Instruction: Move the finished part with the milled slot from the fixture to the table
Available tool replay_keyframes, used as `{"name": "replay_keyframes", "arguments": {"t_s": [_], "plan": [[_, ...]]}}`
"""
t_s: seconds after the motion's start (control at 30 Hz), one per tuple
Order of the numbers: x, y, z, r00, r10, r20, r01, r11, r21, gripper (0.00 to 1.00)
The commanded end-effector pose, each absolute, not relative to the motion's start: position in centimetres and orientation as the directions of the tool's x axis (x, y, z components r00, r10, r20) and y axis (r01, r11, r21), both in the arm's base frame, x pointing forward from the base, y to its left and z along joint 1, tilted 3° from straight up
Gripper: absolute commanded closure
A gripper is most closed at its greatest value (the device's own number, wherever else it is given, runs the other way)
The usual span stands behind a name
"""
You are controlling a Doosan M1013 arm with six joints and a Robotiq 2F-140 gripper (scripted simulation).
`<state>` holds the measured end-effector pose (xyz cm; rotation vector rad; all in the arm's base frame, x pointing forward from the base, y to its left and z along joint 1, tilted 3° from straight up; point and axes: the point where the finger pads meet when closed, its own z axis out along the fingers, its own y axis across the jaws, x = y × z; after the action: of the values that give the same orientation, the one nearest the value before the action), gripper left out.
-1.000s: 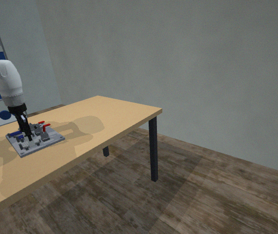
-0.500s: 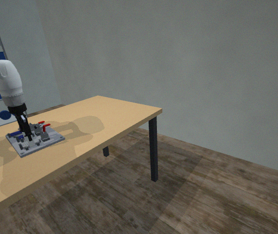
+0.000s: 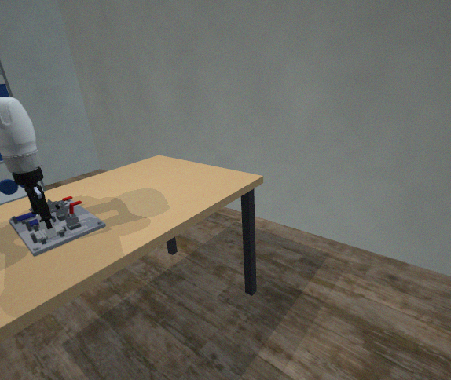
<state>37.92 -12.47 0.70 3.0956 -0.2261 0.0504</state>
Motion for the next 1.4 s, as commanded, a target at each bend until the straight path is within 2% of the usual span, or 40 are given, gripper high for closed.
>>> {"name": "replay_keyframes", "arguments": {"t_s": [0.0,1.37], "plan": [[37.8,-12.6,1.0,0.988,-0.15,0.035,-0.152,-0.988,0.037,1.0],[37.8,-12.5,4.0,0.988,-0.151,0.035,-0.152,-0.988,0.037,1.0]]}}
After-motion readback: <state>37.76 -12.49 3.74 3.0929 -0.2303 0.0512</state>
